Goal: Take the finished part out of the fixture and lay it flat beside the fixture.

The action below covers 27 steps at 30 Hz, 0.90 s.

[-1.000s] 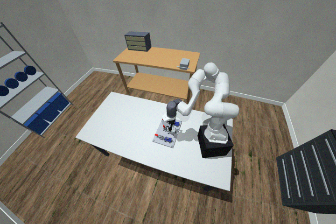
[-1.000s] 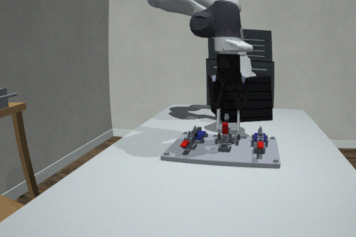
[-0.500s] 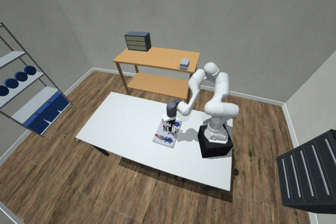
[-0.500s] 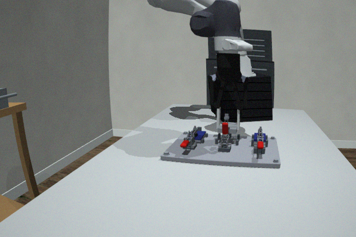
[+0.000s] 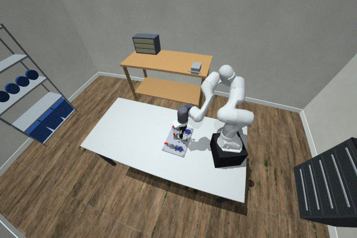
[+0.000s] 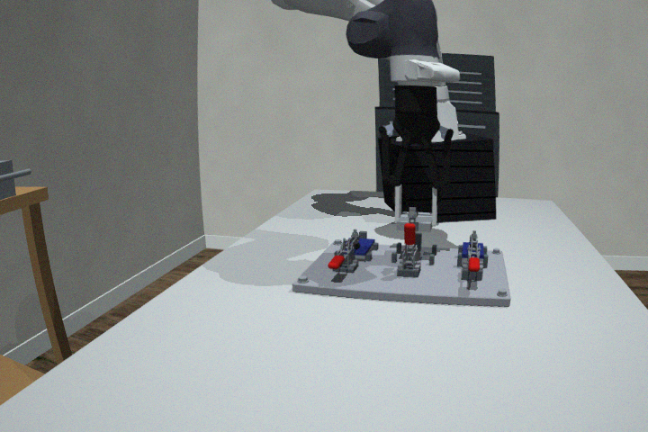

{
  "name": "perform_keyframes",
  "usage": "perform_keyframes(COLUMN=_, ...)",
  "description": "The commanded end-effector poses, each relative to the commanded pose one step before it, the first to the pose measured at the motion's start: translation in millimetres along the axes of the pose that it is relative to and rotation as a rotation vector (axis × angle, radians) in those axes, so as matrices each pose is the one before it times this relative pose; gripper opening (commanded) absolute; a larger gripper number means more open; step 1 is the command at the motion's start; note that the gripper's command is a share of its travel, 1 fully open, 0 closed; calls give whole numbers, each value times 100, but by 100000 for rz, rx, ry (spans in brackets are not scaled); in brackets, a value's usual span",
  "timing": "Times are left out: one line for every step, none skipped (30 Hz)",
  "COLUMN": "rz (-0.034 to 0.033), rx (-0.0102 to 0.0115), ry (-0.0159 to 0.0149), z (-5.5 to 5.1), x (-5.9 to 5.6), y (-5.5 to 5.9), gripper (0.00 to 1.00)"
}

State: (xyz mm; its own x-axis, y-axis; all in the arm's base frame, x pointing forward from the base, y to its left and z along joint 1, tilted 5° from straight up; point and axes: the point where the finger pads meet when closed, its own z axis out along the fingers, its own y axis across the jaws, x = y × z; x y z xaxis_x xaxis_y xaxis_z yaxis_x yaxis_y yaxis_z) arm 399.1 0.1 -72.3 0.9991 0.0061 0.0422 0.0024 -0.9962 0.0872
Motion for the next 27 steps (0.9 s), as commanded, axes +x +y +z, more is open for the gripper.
perform_keyframes(rz=-880, rx=28, ry=-409, z=-744, x=-248, y=-1, gripper=0)
perform_keyframes(rz=0, rx=0, ry=0, z=0, x=0, y=0, gripper=0)
perform_keyframes(rz=0, rx=0, ry=0, z=0, x=0, y=0, gripper=0)
perform_keyframes(rz=-1, rx=-2, ry=-1, z=-156, x=-38, y=1, gripper=0)
perform_keyframes(rz=0, rx=0, ry=0, z=-138, x=-32, y=0, gripper=0)
perform_keyframes(rz=1, rx=2, ry=1, z=-117, x=-26, y=-1, gripper=0)
perform_keyframes(rz=0, rx=0, ry=0, z=-96, x=-23, y=0, gripper=0)
perform_keyframes(rz=-1, rx=-1, ry=-1, z=-74, x=-18, y=0, gripper=0)
perform_keyframes(rz=-1, rx=-1, ry=-1, z=-54, x=-13, y=0, gripper=0)
perform_keyframes(rz=-1, rx=-1, ry=-1, z=-35, x=-9, y=0, gripper=0)
perform_keyframes(rz=0, rx=-1, ry=0, z=-19, x=-5, y=0, gripper=0)
perform_keyframes(rz=0, rx=0, ry=0, z=-8, x=-2, y=0, gripper=0)
perform_keyframes(rz=0, rx=0, ry=0, z=-1, x=0, y=0, gripper=0)
perform_keyframes(rz=0, rx=0, ry=0, z=0, x=0, y=0, gripper=0)
perform_keyframes(rz=0, rx=0, ry=0, z=0, x=0, y=0, gripper=0)
perform_keyframes(rz=0, rx=0, ry=0, z=0, x=0, y=0, gripper=0)
perform_keyframes(rz=0, rx=0, ry=0, z=0, x=0, y=0, gripper=0)
perform_keyframes(rz=0, rx=0, ry=0, z=0, x=0, y=0, gripper=0)
perform_keyframes(rz=0, rx=0, ry=0, z=0, x=0, y=0, gripper=0)
perform_keyframes(rz=0, rx=0, ry=0, z=0, x=0, y=0, gripper=0)
perform_keyframes(rz=0, rx=0, ry=0, z=0, x=0, y=0, gripper=0)
perform_keyframes(rz=0, rx=0, ry=0, z=0, x=0, y=0, gripper=0)
perform_keyframes(rz=0, rx=0, ry=0, z=0, x=0, y=0, gripper=0)
perform_keyframes(rz=0, rx=0, ry=0, z=0, x=0, y=0, gripper=0)
perform_keyframes(rz=0, rx=0, ry=0, z=0, x=0, y=0, gripper=0)
perform_keyframes(rz=0, rx=0, ry=0, z=0, x=0, y=0, gripper=0)
perform_keyframes(rz=0, rx=0, ry=0, z=0, x=0, y=0, gripper=0)
